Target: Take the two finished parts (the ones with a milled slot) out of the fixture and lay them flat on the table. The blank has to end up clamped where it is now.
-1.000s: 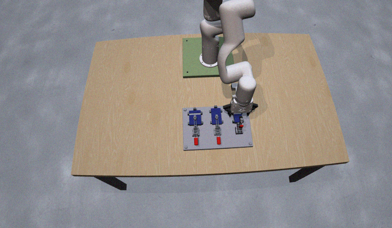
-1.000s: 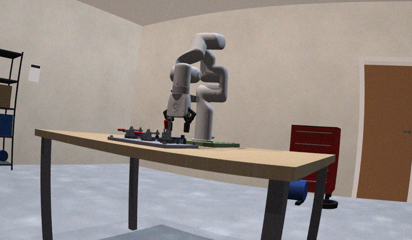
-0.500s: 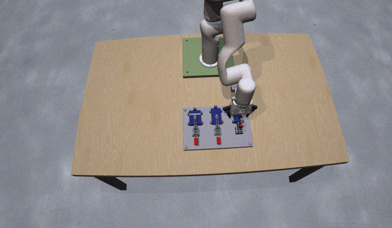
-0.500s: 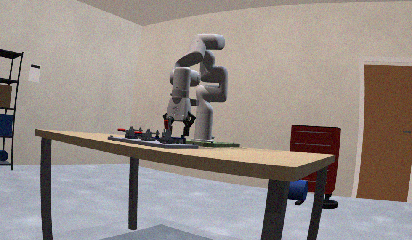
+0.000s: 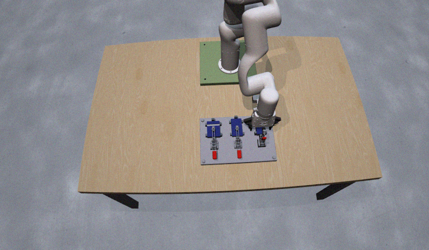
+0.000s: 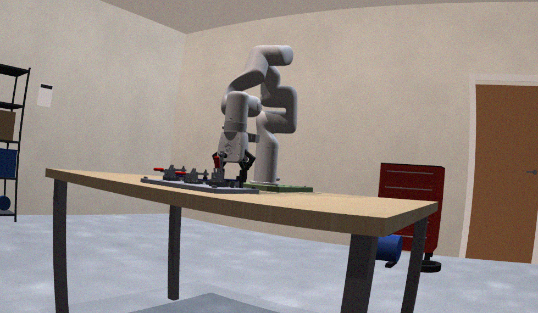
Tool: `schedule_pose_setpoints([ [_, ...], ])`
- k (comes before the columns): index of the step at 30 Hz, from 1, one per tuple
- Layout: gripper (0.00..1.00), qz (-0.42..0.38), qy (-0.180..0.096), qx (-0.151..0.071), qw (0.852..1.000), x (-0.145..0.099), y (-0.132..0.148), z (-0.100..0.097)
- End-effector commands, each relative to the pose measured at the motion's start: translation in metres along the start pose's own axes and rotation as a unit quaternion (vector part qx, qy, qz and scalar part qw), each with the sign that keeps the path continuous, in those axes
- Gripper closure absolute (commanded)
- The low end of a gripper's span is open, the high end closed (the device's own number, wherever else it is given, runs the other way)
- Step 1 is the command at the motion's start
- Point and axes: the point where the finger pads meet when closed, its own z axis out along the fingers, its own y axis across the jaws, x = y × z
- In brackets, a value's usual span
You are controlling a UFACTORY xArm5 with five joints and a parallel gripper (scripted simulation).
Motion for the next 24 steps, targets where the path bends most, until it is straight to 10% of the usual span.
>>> schedule_pose_setpoints([
  [1,0.00,0.000,-0.002,-0.001,1.000,-0.0016,0.0005,0.0005],
  [18,0.00,0.000,-0.002,-0.001,1.000,-0.0015,0.0005,0.0010],
  [19,1.00,0.000,-0.002,-0.001,1.000,-0.0015,0.0005,0.0010],
  [24,1.00,0.000,-0.002,-0.001,1.000,-0.0015,0.0005,0.0010],
])
